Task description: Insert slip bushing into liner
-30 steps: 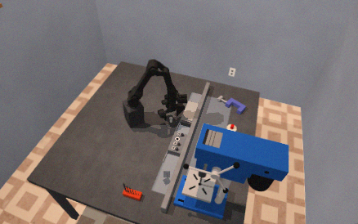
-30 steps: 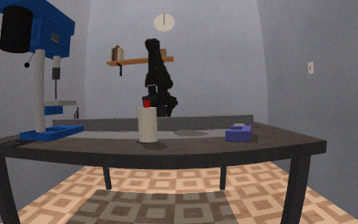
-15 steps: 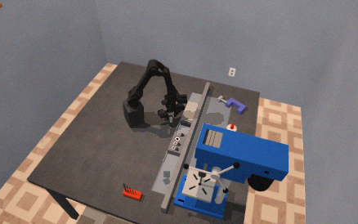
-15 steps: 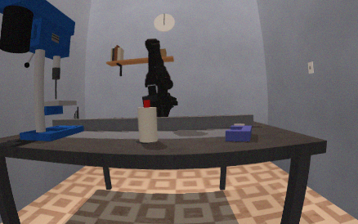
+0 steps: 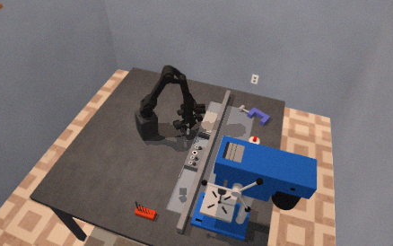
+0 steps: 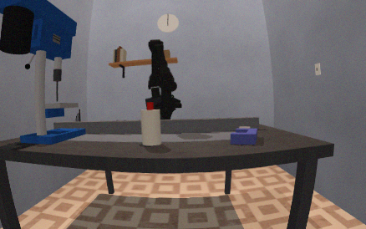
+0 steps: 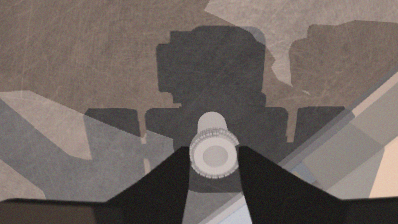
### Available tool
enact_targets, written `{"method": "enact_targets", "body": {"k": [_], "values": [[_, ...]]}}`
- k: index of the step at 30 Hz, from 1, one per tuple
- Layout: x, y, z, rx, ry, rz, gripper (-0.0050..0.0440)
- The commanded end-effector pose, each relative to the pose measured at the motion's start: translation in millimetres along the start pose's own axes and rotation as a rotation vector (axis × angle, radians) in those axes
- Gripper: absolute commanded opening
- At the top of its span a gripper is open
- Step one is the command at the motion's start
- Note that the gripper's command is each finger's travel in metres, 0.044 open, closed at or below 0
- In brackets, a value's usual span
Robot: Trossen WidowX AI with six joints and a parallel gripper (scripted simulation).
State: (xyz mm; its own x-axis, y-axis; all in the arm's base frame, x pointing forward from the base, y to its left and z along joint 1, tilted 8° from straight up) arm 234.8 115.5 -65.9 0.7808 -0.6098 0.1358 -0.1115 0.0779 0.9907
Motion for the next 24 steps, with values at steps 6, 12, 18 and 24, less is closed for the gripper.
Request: {"method": "enact_targets", "body": {"k": [6,12,18,24], "values": [[1.8,3.7,-3.3,0.015,-0.002,0.006,0.0063],[3.2,8.8,-6.5,0.027,-0.004,0.011,0.0001],[3.6,29.1,-9.0,0.031,-0.004,0.012,-0.0002],[3.4,54.6,-8.5,0.031,-0.004,0.010,-0.0005]]}}
Point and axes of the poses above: the point midway between the two fingers, 35 mm back from their tips, its own y axis back along the fingers, its own z axis across the jaws, x = y × z, the point moved 3 cm from there along y, back along the fingers, and after that the axes turned 1 degree about -y, right-handed, at the moved point
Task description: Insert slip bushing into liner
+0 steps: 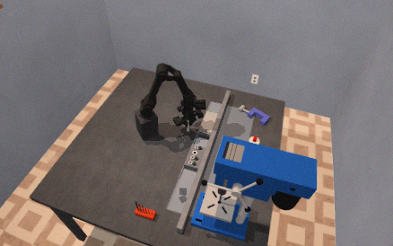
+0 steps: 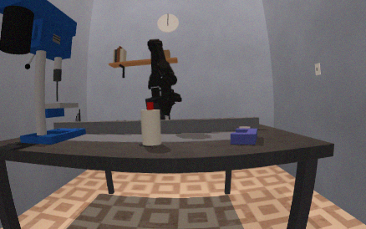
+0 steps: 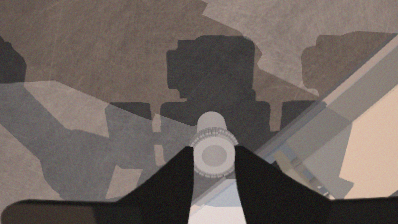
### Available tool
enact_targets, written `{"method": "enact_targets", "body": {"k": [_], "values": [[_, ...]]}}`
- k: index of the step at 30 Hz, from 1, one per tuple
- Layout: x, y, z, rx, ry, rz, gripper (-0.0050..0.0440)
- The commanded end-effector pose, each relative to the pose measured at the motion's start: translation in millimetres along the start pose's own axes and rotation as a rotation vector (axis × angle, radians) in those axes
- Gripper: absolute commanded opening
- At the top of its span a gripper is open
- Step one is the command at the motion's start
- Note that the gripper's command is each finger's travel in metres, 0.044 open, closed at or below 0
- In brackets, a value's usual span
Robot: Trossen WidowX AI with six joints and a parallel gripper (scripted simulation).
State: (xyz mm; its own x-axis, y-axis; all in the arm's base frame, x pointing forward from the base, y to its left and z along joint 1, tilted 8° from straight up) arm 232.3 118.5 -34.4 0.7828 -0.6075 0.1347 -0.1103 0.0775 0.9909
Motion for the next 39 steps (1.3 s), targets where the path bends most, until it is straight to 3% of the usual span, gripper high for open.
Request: {"method": "enact_targets", "body": {"k": [1,6,9,27,39], "values": [[2.9,23.0,-7.4,0.031,-0.007,0.012,-0.0005],[3.1,33.2,-7.9,0.031,-0.006,0.011,-0.0027],[2.1,23.6,-4.6,0.018,-0.002,0.007,-0.0050],[2.3,17.0,-1.7,0.001,0.002,-0.001,-0.0050],[34.1,25.6,2.7,0.031,-0.003,0.008,-0.0050]]}}
Point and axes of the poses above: the point midway between the two fingers, 35 mm back from their tips, its own y axis back along the fingers, its own z axis across the jaws, x = y × z, the point moved 3 cm from there along y, back along the fingers, and after that the axes turned 1 degree about -y, right-handed, at the moved point
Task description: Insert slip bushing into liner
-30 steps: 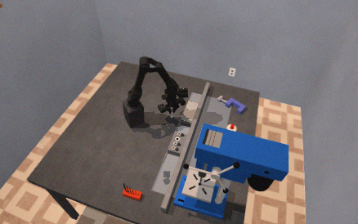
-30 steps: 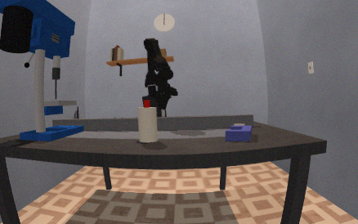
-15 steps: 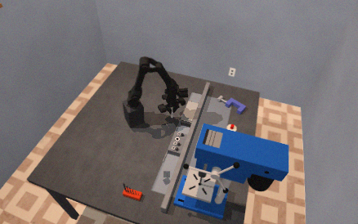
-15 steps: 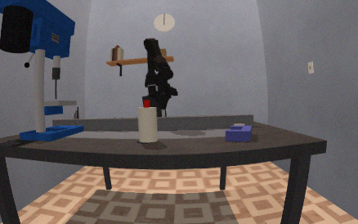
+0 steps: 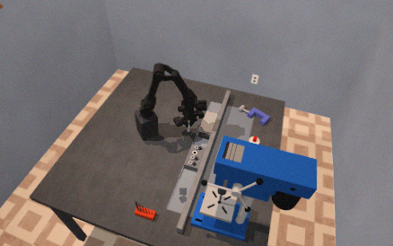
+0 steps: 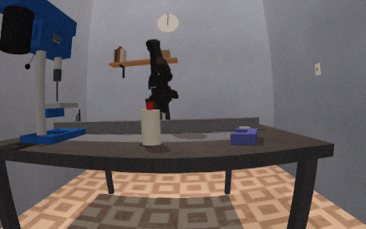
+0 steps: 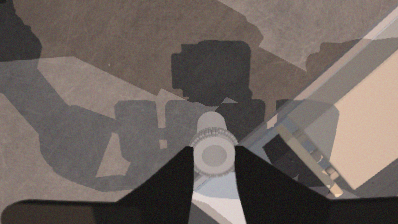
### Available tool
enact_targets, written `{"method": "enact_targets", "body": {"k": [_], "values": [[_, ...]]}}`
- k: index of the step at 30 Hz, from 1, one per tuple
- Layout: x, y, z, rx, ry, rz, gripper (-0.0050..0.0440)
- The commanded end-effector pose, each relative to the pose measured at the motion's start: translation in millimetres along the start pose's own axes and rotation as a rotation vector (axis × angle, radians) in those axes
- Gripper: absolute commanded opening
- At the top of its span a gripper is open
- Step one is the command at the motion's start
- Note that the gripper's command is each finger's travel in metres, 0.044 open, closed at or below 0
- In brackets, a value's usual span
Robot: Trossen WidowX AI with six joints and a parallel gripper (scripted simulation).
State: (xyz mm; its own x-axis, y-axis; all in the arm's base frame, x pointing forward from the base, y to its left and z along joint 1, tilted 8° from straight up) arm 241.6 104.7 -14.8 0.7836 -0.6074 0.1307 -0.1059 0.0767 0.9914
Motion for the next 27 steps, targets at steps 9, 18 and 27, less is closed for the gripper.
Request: {"method": "enact_targets", "body": {"k": [9,18,27], "values": [[52.7,10.1,17.8,0.031,-0.003,0.014,-0.0050],[79.4,11.9,37.5,0.029,-0.003,0.018,-0.0050],[110.3,14.8,67.7,0.026,-0.003,0.025,-0.0050]]}}
Point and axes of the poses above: the point midway between the two fingers, 35 mm back from their tips, its own y axis back along the fingers, its own z axis across the jaws, x = y × z, the point moved 3 cm from there along y, back along the fingers, and after that the axes turned 1 degree about -y, right-handed, at the moved point
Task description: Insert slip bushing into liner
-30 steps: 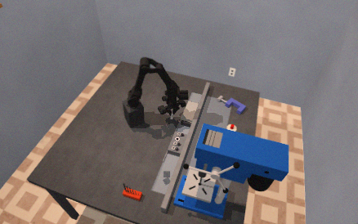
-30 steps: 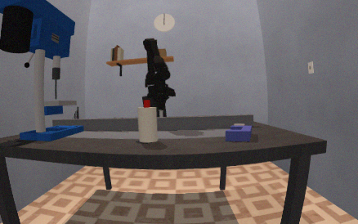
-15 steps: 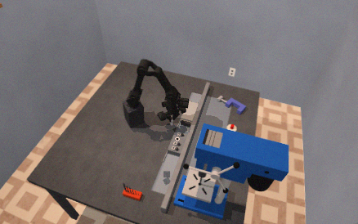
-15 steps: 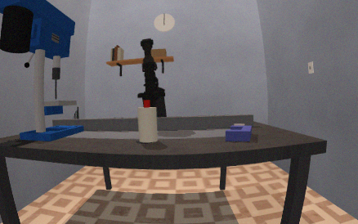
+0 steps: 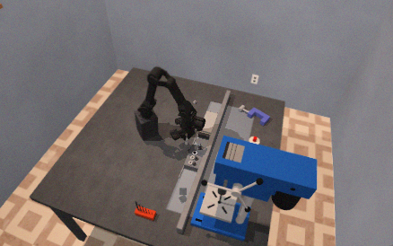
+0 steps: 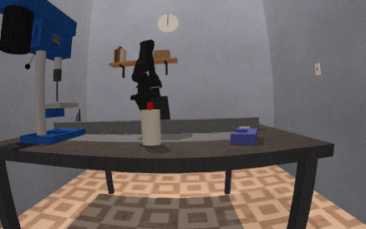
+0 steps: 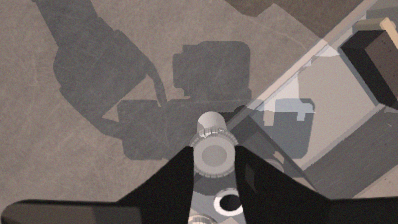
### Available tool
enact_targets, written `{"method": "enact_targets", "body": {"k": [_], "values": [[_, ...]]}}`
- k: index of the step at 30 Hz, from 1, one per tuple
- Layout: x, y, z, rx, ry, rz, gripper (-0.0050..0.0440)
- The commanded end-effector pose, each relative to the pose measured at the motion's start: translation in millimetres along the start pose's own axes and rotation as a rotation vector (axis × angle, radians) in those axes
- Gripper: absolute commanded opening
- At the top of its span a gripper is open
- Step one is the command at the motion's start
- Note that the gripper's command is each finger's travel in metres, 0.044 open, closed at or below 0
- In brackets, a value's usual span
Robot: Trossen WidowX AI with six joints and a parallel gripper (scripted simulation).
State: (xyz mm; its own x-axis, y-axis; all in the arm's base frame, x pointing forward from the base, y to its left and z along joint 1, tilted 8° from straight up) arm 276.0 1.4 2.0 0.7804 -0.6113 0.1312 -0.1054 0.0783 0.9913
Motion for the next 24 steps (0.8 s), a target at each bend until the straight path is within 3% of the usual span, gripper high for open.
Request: {"method": "enact_targets", "body": {"k": [1,11,24], "values": [[21.6,10.1,10.8,0.027,0.002,0.026,-0.0050],[34.9,11.1,28.1,0.023,-0.019,0.028,-0.0050],[33.9,10.4,28.2,0.023,-0.363,0.024,-0.0050]]}}
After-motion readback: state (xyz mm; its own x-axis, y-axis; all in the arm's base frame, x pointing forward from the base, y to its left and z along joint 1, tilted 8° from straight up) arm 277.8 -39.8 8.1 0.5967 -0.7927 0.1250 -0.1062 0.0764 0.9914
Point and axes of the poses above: the point midway between the two fingers, 35 mm back from their tips, its own y axis back along the fingers, its own z axis across the jaws, x = y × z, the point moved 3 cm from there along y, back along the fingers, and after that the axes turned 1 degree about -y, right-handed, at the moved point
